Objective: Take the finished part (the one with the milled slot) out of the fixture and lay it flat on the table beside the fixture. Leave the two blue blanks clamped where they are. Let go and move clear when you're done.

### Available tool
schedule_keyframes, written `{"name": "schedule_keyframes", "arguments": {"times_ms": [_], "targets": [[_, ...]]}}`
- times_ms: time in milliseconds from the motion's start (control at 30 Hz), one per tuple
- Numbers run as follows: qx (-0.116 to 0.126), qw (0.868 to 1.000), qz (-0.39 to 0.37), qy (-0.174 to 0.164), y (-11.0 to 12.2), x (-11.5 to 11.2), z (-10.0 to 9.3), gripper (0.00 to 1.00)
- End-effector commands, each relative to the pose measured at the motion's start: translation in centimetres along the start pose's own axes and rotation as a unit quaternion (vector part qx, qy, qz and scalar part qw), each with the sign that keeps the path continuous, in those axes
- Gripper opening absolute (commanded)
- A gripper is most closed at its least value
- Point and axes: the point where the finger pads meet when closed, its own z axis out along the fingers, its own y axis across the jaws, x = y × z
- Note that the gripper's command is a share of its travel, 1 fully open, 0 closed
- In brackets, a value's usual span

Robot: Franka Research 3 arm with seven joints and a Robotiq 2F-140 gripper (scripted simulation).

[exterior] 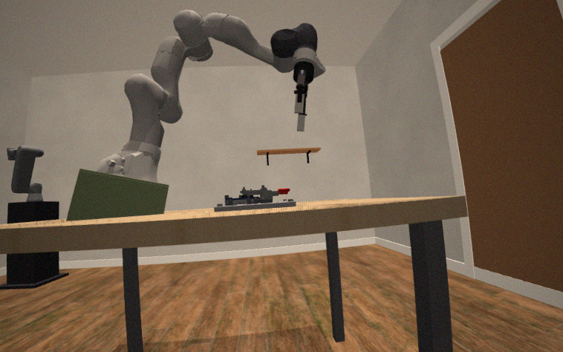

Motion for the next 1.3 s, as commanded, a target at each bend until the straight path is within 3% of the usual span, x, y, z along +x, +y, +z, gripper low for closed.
{"name": "schedule_keyframes", "arguments": {"times_ms": [0, 33, 67, 133, 167, 200, 267, 467, 633, 767, 1267], "targets": [[0.019, 0.998, -0.037, 0.041, -2.1, -1.9, 0.3, 1.0], [0.023, 0.998, -0.042, 0.044, -2.7, -3.5, 0.9, 1.0], [0.023, 0.998, -0.042, 0.044, -2.7, -3.5, 0.9, 1.0], [0.029, 0.997, -0.052, 0.051, -3.6, -6.6, 2.1, 1.0], [0.029, 0.997, -0.052, 0.051, -3.6, -6.6, 2.1, 1.0], [0.032, 0.996, -0.057, 0.054, -4.0, -8.1, 2.8, 1.0], [0.032, 0.996, -0.057, 0.054, -4.0, -8.1, 2.8, 1.0], [0.04, 0.994, -0.073, 0.07, -4.8, -16.0, 7.3, 1.0], [0.041, 0.993, -0.078, 0.079, -4.5, -19.7, 10.0, 1.0], [0.041, 0.993, -0.079, 0.081, -4.4, -20.8, 10.8, 1.0], [0.041, 0.993, -0.079, 0.081, -4.4, -20.9, 10.9, 1.0]]}}
